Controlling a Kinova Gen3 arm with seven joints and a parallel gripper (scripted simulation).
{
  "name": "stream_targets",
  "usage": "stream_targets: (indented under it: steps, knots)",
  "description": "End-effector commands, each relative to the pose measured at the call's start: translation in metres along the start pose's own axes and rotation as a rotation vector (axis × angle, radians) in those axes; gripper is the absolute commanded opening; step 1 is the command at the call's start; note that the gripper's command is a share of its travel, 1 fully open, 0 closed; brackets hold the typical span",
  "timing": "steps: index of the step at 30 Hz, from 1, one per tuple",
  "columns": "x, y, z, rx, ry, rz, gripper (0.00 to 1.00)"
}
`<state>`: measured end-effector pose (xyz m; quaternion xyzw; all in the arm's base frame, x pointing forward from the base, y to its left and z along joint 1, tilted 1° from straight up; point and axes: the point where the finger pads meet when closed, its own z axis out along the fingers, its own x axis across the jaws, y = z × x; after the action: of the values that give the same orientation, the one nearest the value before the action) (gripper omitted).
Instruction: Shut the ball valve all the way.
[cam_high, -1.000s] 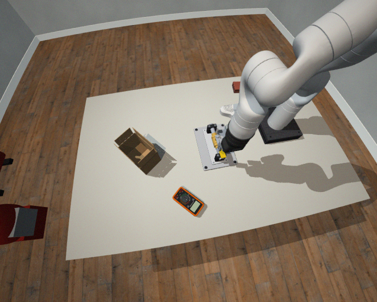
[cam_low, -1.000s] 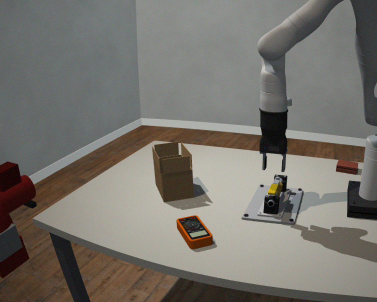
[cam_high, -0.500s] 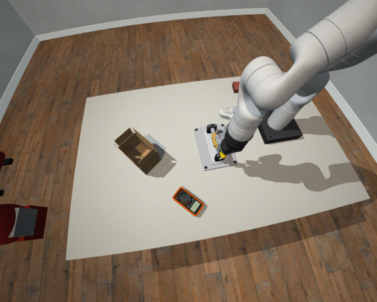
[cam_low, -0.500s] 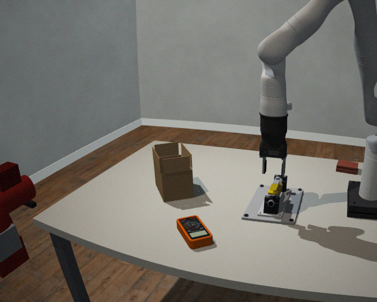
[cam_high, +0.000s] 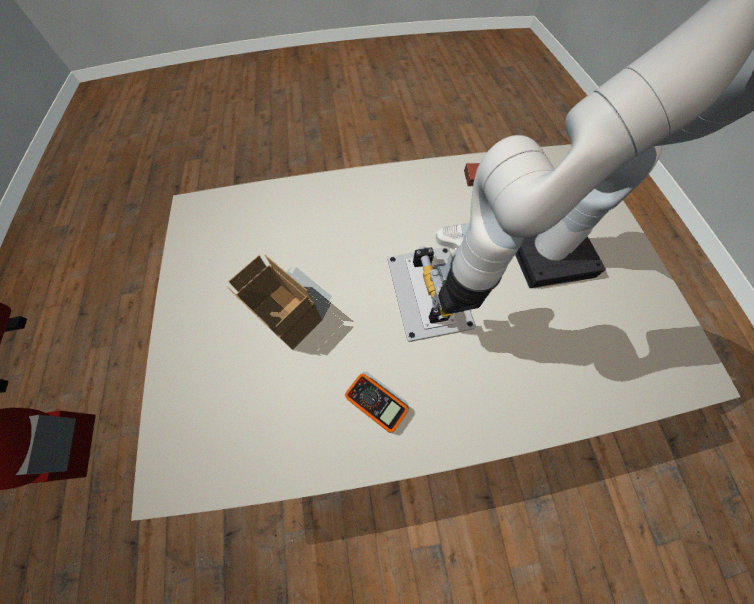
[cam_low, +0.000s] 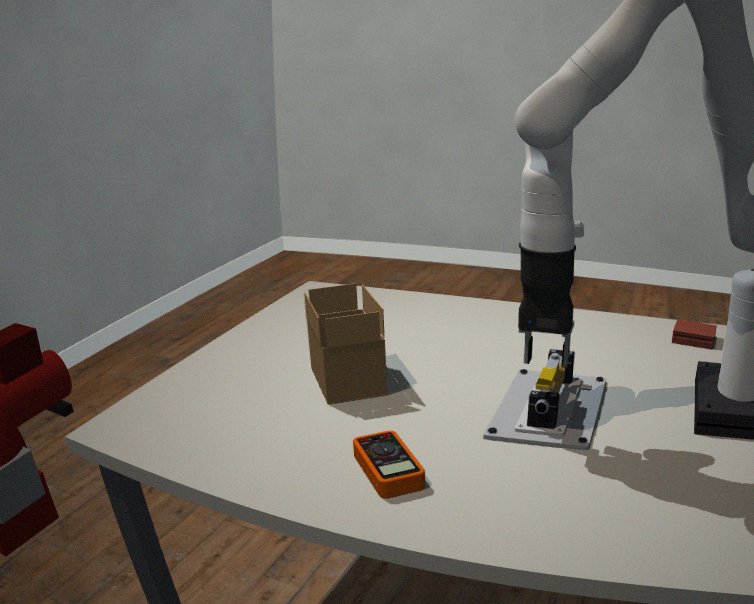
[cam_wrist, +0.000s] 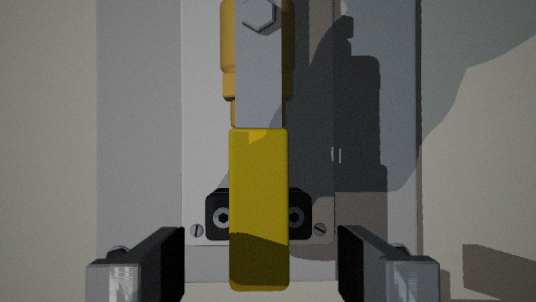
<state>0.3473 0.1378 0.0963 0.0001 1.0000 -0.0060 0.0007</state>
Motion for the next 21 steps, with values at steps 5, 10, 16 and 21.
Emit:
stream_targets:
  steps: [5,10,16,21]
  knots:
    - [-0.001,0.000,0.007,-0.001,-0.001,0.000,1.00]
    - [-0.001,0.000,0.013,-0.001,-0.001,0.000,1.00]
    - [-0.001,0.000,0.018,-0.001,-0.001,0.000,1.00]
    - [-0.001,0.000,0.020,-0.001,-0.001,0.000,1.00]
